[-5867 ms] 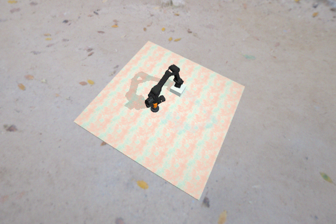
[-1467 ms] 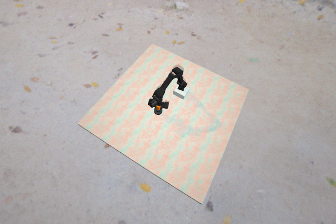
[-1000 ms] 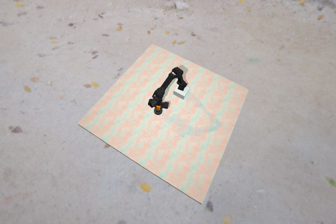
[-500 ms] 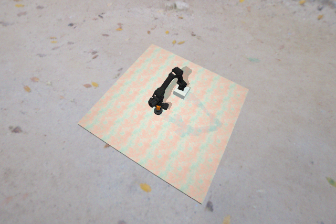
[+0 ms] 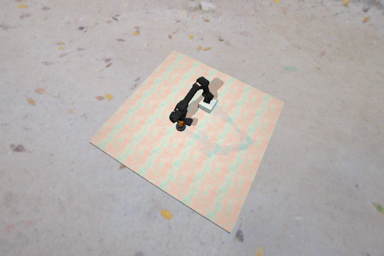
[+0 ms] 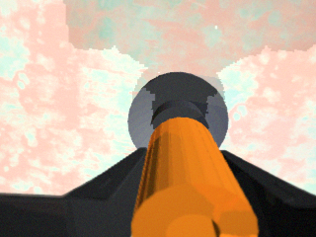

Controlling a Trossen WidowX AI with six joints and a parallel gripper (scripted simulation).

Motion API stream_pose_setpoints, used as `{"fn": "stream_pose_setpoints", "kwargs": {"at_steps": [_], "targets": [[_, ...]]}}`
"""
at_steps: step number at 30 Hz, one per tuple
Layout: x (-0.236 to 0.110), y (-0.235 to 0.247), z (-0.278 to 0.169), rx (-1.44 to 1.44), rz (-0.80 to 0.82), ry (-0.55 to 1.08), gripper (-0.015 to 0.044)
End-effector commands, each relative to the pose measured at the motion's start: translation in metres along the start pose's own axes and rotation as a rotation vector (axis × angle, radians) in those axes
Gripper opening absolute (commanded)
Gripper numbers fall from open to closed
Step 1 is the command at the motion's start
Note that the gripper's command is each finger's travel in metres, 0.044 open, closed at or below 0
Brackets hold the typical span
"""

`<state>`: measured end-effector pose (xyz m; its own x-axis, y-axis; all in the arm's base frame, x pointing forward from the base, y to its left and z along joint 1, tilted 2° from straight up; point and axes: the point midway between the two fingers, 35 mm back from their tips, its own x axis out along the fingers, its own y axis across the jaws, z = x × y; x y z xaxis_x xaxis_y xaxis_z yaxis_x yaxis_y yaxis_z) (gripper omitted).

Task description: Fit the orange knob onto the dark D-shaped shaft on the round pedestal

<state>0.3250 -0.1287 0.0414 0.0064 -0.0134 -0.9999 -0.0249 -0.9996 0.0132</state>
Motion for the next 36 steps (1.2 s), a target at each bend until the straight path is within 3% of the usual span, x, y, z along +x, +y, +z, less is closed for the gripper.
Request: {"fn": "stream_pose_setpoints", "kwargs": {"at_steps": [1,36], "targets": [[0.0012,0.0002,0.0001,0.005,0.002,0.001,0.0],[0.0075,0.0001,0.0011,0.029,0.002,0.0,0.0]]}}
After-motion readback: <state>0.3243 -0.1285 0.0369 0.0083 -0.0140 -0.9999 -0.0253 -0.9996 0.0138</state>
